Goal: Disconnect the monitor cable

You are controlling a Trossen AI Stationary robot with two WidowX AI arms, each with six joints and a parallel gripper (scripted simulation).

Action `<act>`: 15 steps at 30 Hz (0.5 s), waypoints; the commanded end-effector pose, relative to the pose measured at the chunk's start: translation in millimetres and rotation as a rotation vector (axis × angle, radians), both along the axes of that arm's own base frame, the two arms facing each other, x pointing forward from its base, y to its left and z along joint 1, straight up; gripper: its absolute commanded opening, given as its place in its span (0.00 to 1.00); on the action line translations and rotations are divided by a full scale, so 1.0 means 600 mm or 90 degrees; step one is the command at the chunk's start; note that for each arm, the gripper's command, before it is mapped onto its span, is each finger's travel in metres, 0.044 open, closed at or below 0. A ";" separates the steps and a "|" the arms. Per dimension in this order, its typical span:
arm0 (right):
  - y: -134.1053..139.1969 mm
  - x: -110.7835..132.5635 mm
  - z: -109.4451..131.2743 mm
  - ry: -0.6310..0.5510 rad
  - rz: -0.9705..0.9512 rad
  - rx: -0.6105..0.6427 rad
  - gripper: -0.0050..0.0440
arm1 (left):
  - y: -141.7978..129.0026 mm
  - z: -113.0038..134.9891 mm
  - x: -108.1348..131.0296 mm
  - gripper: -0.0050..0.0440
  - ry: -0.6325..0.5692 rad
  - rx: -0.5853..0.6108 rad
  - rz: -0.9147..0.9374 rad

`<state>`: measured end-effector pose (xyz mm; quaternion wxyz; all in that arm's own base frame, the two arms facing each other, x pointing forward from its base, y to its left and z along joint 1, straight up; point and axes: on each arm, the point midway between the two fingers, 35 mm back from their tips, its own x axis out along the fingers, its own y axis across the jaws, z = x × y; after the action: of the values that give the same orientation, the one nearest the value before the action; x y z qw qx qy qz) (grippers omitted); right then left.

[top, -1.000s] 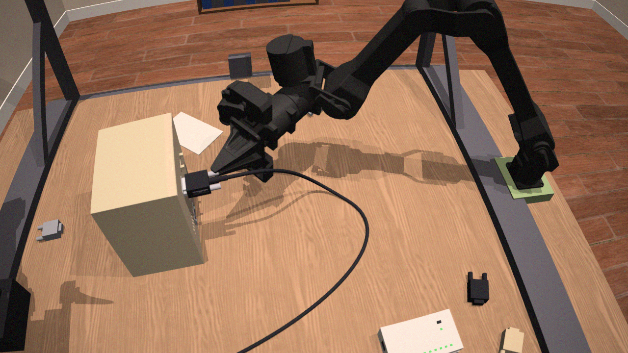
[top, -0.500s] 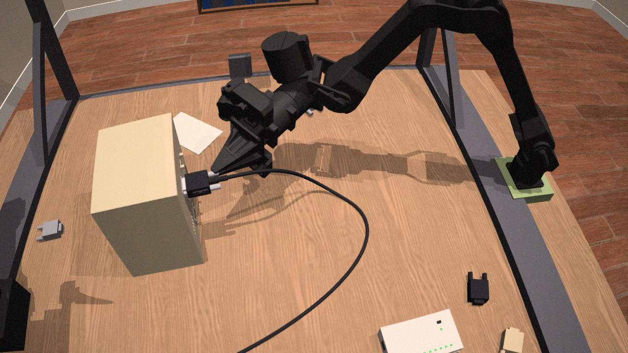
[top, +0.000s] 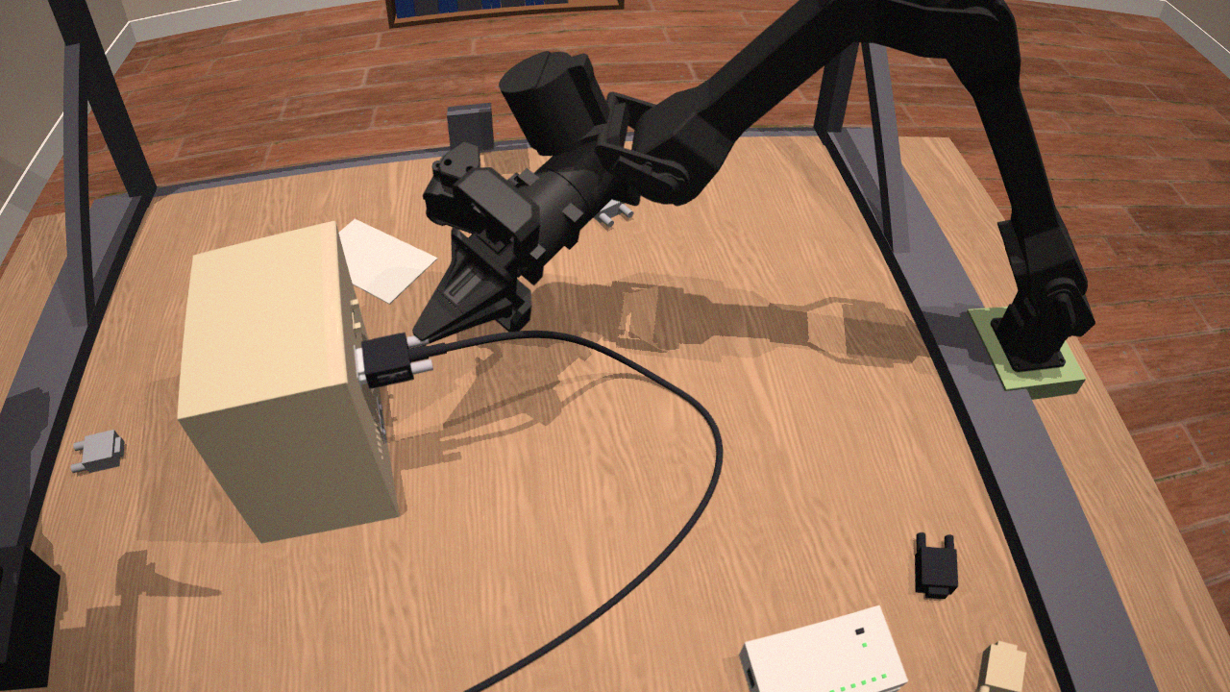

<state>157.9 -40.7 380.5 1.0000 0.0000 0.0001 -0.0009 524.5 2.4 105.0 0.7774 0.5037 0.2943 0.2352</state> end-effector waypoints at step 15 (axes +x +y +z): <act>0.002 0.000 0.005 -0.001 0.001 -0.003 1.00 | 0.002 0.026 0.001 0.10 -0.033 -0.105 0.000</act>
<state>157.9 -40.7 380.5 1.0000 0.0000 0.0001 -0.0009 524.2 3.7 107.7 0.8138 0.4457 0.3006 0.2207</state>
